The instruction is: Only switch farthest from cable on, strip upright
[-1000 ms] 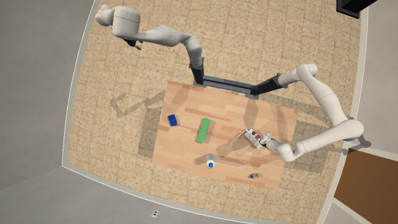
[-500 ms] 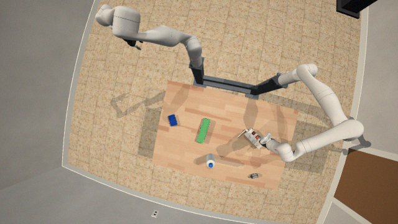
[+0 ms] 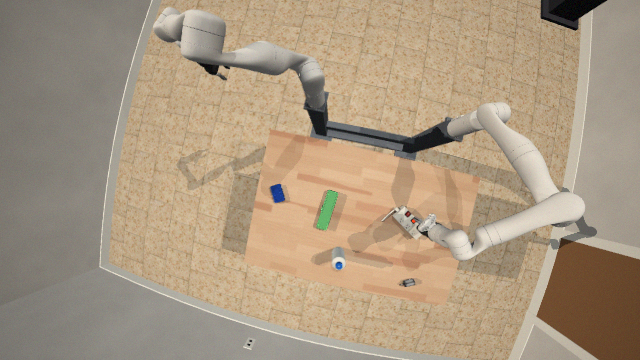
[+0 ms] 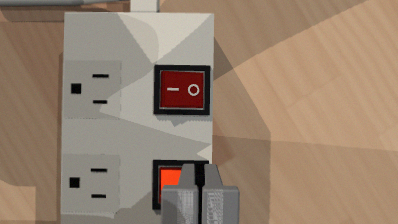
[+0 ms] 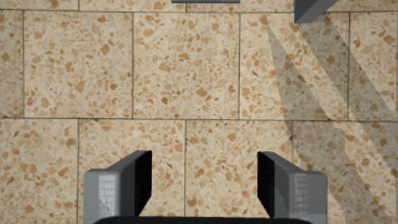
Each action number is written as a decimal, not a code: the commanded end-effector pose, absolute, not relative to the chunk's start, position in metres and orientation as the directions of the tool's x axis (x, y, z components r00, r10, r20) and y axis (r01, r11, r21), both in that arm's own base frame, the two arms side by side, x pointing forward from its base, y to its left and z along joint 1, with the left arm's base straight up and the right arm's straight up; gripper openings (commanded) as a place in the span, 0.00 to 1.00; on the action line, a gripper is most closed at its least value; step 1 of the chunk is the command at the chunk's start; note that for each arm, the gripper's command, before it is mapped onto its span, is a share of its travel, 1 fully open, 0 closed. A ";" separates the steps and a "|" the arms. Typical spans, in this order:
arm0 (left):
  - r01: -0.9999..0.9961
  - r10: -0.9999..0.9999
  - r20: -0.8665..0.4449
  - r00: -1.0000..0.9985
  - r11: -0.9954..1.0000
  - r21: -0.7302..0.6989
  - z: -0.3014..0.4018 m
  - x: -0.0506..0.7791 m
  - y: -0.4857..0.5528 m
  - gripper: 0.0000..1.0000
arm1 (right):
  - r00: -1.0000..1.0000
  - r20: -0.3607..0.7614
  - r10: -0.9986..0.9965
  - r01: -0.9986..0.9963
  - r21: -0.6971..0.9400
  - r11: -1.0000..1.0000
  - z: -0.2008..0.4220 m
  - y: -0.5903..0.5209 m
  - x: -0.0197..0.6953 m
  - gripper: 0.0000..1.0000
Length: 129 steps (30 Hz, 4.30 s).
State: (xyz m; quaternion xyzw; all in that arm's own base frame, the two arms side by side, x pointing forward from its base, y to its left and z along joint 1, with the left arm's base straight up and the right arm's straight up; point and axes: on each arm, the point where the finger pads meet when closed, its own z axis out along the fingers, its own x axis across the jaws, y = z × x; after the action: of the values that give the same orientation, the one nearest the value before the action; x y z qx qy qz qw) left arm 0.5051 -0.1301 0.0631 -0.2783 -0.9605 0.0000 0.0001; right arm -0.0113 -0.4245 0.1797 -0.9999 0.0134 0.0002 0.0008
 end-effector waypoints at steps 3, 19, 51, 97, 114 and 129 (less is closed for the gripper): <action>0.535 0.535 -0.001 -0.845 0.845 0.001 0.064 0.506 -0.130 0.00 | 1.000 0.000 -0.027 -0.027 0.000 -1.000 0.180 -0.425 -0.011 1.00; 0.535 0.535 -0.001 -0.845 0.845 0.001 0.064 0.506 -0.130 0.00 | 1.000 0.000 -0.027 -0.027 0.000 -1.000 0.180 -0.425 -0.011 1.00; 0.535 0.535 -0.001 -0.845 0.845 0.001 0.069 0.506 -0.130 0.00 | 1.000 0.000 -0.027 -0.027 0.000 -1.000 0.180 -0.425 -0.011 1.00; 0.535 0.535 -0.001 -0.845 0.845 0.001 0.115 0.506 -0.130 1.00 | 1.000 0.000 -0.027 -0.027 0.000 -1.000 0.180 -0.425 -0.011 1.00; 0.535 0.535 -0.001 -0.845 0.845 0.001 0.193 0.505 -0.130 1.00 | 1.000 0.000 -0.027 -0.027 0.000 -1.000 0.180 -0.425 -0.011 1.00; 0.535 0.535 -0.001 -0.845 0.845 0.001 0.201 0.505 -0.130 1.00 | 1.000 0.000 -0.027 -0.027 0.000 -1.000 0.180 -0.425 -0.011 1.00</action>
State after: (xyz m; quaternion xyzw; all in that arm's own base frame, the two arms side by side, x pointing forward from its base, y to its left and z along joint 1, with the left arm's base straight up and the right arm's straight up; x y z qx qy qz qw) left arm 0.5051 -0.1301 0.1999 -0.2783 -0.9605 0.0000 0.0002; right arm -0.0113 -0.4245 0.1797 -0.9999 0.0134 0.0002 0.0008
